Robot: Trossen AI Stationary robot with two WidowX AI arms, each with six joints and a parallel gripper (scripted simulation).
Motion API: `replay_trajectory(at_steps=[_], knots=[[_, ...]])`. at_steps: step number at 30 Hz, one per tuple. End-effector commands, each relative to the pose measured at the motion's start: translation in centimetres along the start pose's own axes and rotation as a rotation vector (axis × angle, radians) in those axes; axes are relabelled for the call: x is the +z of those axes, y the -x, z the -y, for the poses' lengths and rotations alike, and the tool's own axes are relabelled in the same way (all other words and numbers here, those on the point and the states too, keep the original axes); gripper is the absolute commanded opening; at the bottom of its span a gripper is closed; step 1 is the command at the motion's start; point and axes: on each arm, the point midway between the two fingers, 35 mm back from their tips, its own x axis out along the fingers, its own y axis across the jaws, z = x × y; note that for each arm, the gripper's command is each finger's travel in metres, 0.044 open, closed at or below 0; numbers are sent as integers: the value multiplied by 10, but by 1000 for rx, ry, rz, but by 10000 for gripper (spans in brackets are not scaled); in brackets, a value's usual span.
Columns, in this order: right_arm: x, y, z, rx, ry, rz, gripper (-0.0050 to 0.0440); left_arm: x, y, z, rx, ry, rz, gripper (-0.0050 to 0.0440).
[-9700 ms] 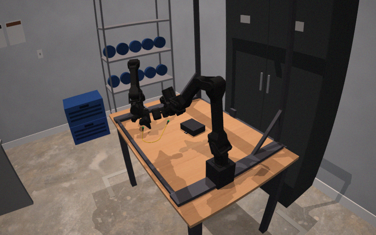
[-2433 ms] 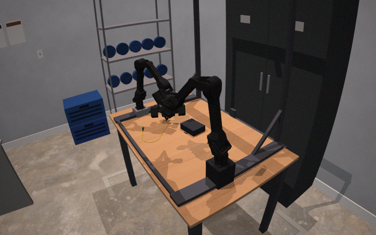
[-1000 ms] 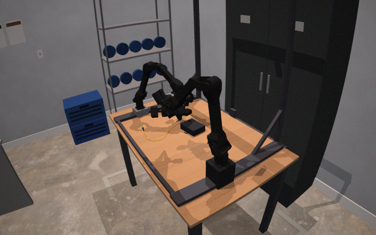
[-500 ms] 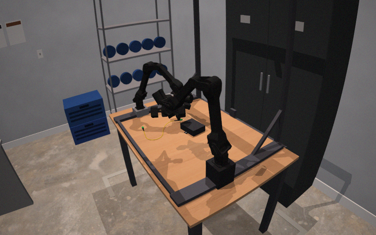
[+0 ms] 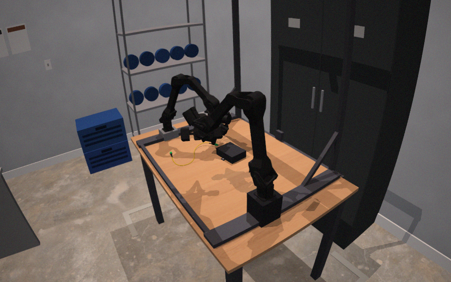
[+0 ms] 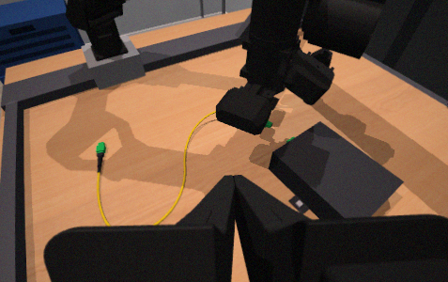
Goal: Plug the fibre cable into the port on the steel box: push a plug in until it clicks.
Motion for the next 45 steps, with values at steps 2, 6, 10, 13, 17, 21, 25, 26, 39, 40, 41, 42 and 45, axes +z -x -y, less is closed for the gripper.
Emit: replay_trajectory(at_steps=[2, 6, 10, 13, 17, 21, 25, 26, 39, 40, 41, 42, 45], knots=[[11, 12, -1, -8, -243, 52, 0, 8, 3, -2, 9, -14, 16, -50], [16, 14, -3, -9, -371, 69, 0, 8, 3, -2, 9, -14, 16, -50], [19, 16, -4, -9, -458, 82, 0, 8, 3, -2, 9, -14, 16, -50], [19, 16, -4, -8, -473, 83, 0, 8, 3, -2, 9, -14, 16, -50], [18, 15, -3, -9, -476, 78, 0, 8, 3, -2, 9, -14, 16, -50], [21, 11, 0, -11, -477, 66, 0, 8, 3, -2, 9, -14, 16, -50], [33, 12, 6, -11, -472, 67, 0, 8, 3, -2, 9, -14, 16, -50], [37, 12, 8, -12, -472, 67, 0, 8, 3, -2, 9, -14, 16, -50], [37, 15, 7, -7, -473, 73, 0, 8, 3, -2, 9, -14, 16, -50], [37, 15, 7, -7, -473, 73, 0, 8, 3, -2, 9, -14, 16, -50], [37, 15, 7, -7, -473, 73, 0, 8, 3, -2, 9, -14, 16, -50], [37, 15, 7, -7, -473, 73, 0, 8, 3, -2, 9, -14, 16, -50], [41, 25, 7, -4, -472, 93, 0, 8, 3, -2, 9, -14, 16, -50]])
